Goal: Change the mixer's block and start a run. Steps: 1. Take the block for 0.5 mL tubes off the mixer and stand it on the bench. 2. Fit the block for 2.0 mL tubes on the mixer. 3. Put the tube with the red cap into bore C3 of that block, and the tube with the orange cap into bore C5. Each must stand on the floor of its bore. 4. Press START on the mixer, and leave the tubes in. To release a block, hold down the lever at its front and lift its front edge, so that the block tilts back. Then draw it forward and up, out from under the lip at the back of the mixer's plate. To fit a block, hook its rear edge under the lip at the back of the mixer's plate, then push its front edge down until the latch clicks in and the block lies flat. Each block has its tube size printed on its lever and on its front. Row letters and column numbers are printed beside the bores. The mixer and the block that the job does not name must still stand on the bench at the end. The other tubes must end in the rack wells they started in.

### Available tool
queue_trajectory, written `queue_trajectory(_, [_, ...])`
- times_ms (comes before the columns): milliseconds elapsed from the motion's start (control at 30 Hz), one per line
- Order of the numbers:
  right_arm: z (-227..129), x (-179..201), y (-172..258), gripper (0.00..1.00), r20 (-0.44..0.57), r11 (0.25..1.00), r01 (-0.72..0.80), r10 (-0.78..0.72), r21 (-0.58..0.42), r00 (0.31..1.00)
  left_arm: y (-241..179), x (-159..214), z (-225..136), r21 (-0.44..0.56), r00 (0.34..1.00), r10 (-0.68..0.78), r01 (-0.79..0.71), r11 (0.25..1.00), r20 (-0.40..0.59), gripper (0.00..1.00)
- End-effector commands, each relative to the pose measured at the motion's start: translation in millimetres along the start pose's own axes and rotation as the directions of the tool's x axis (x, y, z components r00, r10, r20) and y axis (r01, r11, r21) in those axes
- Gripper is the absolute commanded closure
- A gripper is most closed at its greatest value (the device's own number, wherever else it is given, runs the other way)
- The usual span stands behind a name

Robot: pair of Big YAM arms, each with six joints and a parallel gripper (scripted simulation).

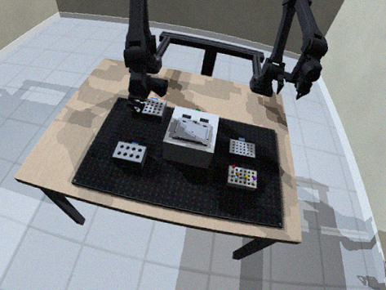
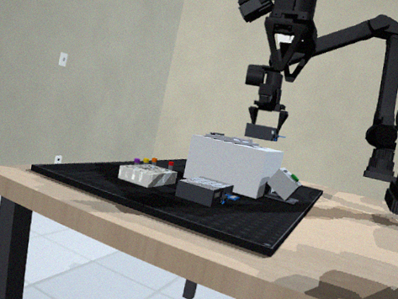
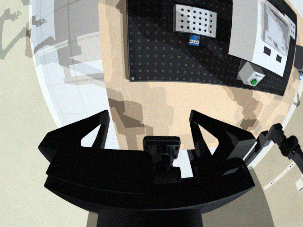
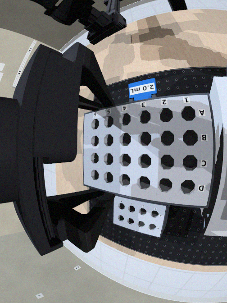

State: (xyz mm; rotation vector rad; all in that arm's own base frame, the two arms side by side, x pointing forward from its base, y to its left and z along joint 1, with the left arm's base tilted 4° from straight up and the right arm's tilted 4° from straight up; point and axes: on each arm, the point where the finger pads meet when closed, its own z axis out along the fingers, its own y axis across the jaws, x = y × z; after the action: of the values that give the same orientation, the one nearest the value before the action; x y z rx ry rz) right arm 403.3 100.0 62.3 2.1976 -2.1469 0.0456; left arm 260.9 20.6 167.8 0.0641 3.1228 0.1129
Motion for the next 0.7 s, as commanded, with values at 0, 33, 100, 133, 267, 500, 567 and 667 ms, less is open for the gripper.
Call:
queue_trajectory(0, [-74.9, -30.6, -46.7, 1.0, 0.057, 0.986, 0.002, -0.012, 0.166, 0.998, 1.7, -1.8, -2.7, 0.0, 1.0, -0.013, 0.013, 1.0, 0.018, 0.0])
queue_trajectory(33, [-76.7, -31.5, -46.4, 1.0, 0.057, 0.986, 0.002, -0.011, 0.166, 0.998, 1.7, -1.9, -2.7, 0.0, 1.0, -0.013, 0.013, 1.0, 0.018, 0.0])
queue_trajectory(100, [-76.7, -31.5, -46.4, 1.0, 0.057, 0.986, 0.002, -0.011, 0.166, 0.998, 1.7, -1.9, -2.7, 0.0, 1.0, -0.013, 0.013, 1.0, 0.018, 0.0])
queue_trajectory(133, [-77.0, -26.8, -48.3, 1.0, 0.051, 0.985, -0.003, -0.006, 0.171, 0.999, 1.9, -3.4, -4.5, 0.0, 1.0, -0.014, 0.014, 1.0, 0.023, 0.0])
queue_trajectory(267, [-79.3, -19.3, -51.7, 1.0, 0.049, 0.984, -0.007, -0.002, 0.179, 0.999, 2.7, -8.5, -10.7, -0.001, 0.999, -0.015, 0.015, 1.0, 0.038, 0.0])
queue_trajectory(500, [-79.7, -13.1, -56.0, 1.0, 0.063, 0.982, -0.014, 0.002, 0.187, 0.998, 3.6, -14.3, -18.0, -0.002, 0.998, -0.016, 0.016, 1.0, 0.057, 0.0])
queue_trajectory(567, [-79.7, -14.0, -56.3, 1.0, 0.064, 0.982, -0.011, -0.001, 0.189, 0.998, 3.7, -14.9, -18.7, -0.002, 0.998, -0.016, 0.016, 1.0, 0.059, 0.0])
queue_trajectory(667, [-79.9, -16.5, -56.0, 1.0, 0.064, 0.982, -0.005, -0.008, 0.19, 0.998, 3.7, -15.2, -19.1, -0.002, 0.998, -0.016, 0.016, 1.0, 0.059, 0.0])
